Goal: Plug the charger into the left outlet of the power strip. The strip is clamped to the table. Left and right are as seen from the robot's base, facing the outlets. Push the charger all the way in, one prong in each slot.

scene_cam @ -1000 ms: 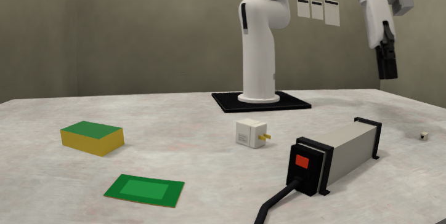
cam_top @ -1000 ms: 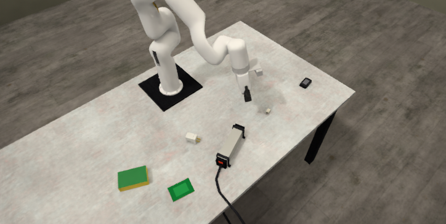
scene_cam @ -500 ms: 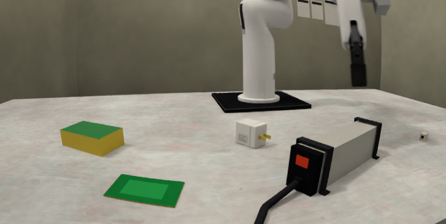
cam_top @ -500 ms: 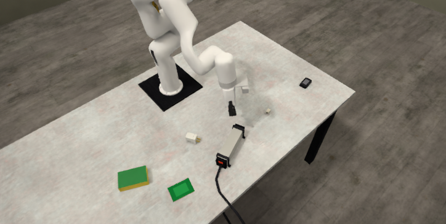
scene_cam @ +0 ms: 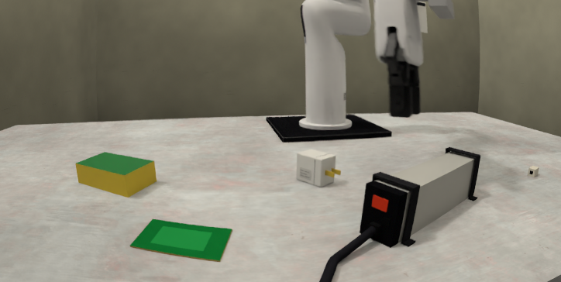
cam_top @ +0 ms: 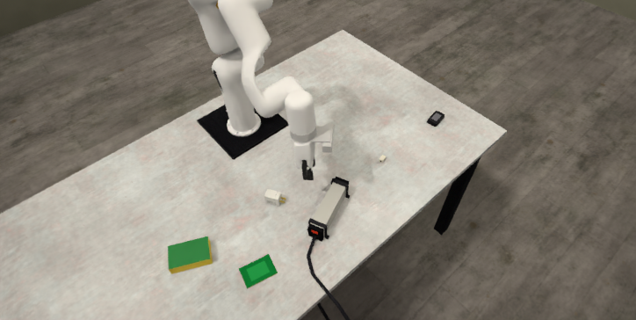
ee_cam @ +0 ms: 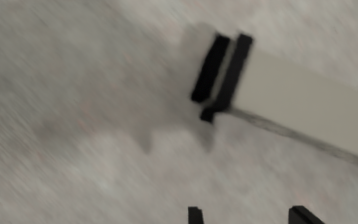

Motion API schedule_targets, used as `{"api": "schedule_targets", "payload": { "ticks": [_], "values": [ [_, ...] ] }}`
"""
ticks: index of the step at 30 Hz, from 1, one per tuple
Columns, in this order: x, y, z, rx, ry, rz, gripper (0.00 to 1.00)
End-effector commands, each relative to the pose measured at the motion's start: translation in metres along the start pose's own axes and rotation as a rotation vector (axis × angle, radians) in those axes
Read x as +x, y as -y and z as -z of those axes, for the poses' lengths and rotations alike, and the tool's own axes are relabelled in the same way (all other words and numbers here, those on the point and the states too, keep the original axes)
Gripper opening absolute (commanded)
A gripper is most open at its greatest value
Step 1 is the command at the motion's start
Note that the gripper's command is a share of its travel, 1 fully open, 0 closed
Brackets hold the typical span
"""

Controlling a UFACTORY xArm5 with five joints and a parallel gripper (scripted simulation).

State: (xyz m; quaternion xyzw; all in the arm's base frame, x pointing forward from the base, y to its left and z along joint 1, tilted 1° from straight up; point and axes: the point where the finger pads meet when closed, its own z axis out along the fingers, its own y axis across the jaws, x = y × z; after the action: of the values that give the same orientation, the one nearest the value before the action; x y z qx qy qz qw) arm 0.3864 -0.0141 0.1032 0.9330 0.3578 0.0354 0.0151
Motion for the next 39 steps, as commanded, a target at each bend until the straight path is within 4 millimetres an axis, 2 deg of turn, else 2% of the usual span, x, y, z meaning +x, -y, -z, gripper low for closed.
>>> {"api": "schedule_targets", "payload": {
  "ticks": [1,6,8,23,39],
  "values": [
    [-0.022,-0.015,-0.001,0.006,0.013,-0.042,0.53],
    [-0.043,-0.025,-0.004,0.014,0.025,-0.080,0.53],
    [-0.043,-0.025,-0.004,0.014,0.025,-0.080,0.53],
    [-0.090,-0.041,-0.008,0.037,0.051,-0.165,0.53],
    [-0.113,-0.046,-0.010,0.049,0.061,-0.206,0.53]
  ]
}}
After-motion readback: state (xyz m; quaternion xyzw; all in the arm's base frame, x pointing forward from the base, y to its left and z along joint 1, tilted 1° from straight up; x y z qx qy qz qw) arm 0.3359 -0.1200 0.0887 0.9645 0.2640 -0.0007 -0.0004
